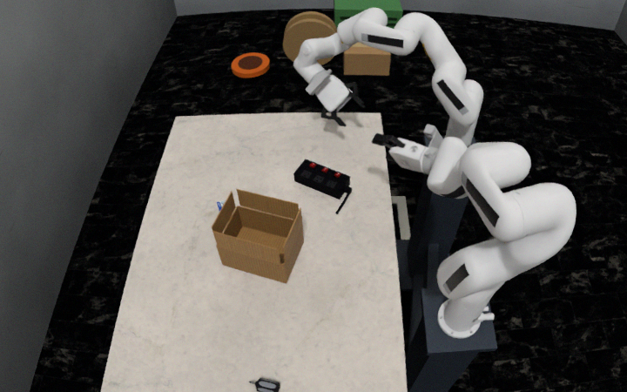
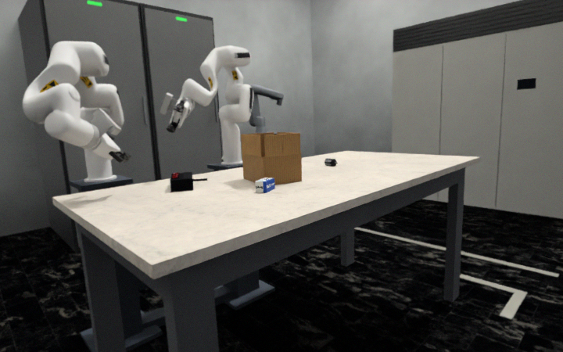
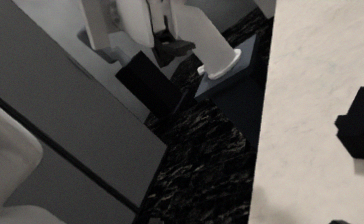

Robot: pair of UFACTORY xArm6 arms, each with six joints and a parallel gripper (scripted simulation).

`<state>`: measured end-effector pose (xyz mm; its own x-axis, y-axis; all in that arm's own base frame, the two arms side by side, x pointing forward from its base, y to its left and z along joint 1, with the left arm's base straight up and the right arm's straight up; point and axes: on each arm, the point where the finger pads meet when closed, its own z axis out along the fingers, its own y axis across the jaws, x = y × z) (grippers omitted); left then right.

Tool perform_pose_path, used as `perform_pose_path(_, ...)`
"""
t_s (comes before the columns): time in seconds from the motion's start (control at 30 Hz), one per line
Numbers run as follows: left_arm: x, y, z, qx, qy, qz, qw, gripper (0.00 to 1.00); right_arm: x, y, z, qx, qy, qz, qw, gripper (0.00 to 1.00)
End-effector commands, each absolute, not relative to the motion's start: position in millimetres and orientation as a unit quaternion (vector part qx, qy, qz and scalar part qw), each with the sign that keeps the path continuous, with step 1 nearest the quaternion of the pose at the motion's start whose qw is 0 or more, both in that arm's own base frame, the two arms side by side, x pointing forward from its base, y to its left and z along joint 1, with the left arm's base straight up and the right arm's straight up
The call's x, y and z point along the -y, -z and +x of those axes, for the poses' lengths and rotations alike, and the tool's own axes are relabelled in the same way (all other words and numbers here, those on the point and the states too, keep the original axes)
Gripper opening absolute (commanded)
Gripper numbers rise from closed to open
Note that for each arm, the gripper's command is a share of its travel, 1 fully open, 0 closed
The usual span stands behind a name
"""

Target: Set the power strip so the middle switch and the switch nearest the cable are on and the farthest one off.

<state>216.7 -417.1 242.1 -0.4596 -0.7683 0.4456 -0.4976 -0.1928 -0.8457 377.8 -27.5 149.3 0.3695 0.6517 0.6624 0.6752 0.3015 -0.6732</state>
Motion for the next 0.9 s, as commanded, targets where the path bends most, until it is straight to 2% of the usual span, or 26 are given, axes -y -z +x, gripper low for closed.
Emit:
perform_pose_path(0.0, 416.8, -250.1, 225.4, -0.610, 0.578, -0.526, 0.131, 1.00, 27.9, -150.8, 378.7, 0.563, 0.011, -0.591, 0.577, 1.00)
perform_pose_path(0.87, 388.2, -267.3, 265.2, -0.539, 0.471, -0.667, 0.205, 1.00, 27.9, -150.8, 378.7, 0.563, 0.011, -0.591, 0.577, 1.00)
